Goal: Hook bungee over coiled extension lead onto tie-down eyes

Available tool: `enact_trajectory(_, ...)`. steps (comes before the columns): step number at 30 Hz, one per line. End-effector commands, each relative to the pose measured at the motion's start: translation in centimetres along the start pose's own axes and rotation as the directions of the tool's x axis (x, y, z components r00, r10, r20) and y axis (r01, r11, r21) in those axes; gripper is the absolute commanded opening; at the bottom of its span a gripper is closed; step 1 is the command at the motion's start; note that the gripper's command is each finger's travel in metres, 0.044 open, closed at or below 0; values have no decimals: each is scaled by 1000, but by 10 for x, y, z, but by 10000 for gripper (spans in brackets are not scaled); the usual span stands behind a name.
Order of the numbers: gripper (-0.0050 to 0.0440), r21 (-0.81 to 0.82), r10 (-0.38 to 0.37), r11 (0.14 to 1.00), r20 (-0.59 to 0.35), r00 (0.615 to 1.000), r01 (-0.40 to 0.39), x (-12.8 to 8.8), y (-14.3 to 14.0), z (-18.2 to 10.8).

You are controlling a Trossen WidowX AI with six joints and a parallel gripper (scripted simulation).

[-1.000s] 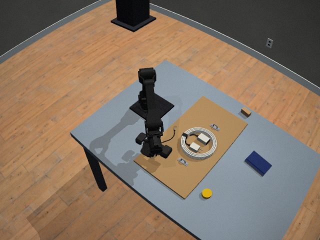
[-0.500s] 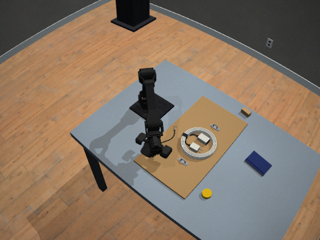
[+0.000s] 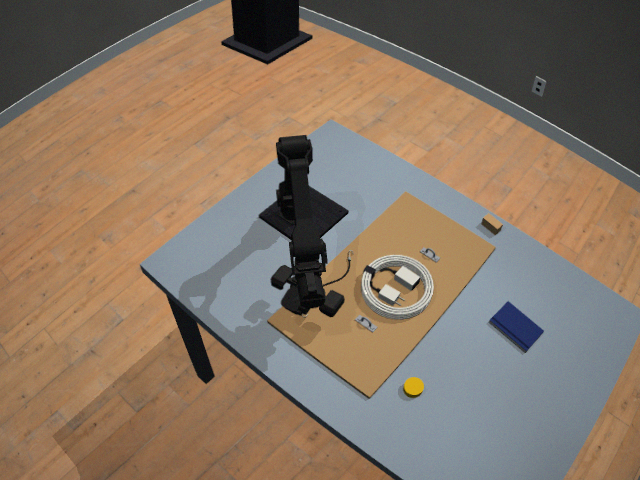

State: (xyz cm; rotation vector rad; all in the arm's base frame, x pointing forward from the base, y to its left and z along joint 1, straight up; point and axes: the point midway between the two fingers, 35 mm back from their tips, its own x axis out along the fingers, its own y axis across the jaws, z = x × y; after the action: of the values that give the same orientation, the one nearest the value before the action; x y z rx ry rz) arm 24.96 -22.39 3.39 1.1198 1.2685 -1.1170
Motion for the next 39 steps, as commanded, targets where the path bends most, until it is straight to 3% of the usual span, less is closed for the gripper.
enact_trajectory(1, -1, -3, 17, 1000, 22, 1000, -17, -9, 4, 4)
enact_trajectory(10, -5, -4, 29, 1000, 37, 999, -29, -49, 5, 5)
enact_trajectory(16, -27, -3, 26, 1000, 32, 999, -26, -57, 4, 4)
enact_trajectory(19, -50, 0, 23, 1000, 27, 999, -23, -55, 6, 3)
enact_trajectory(39, -50, 93, 109, 989, 35, 993, -112, -51, 86, -29)
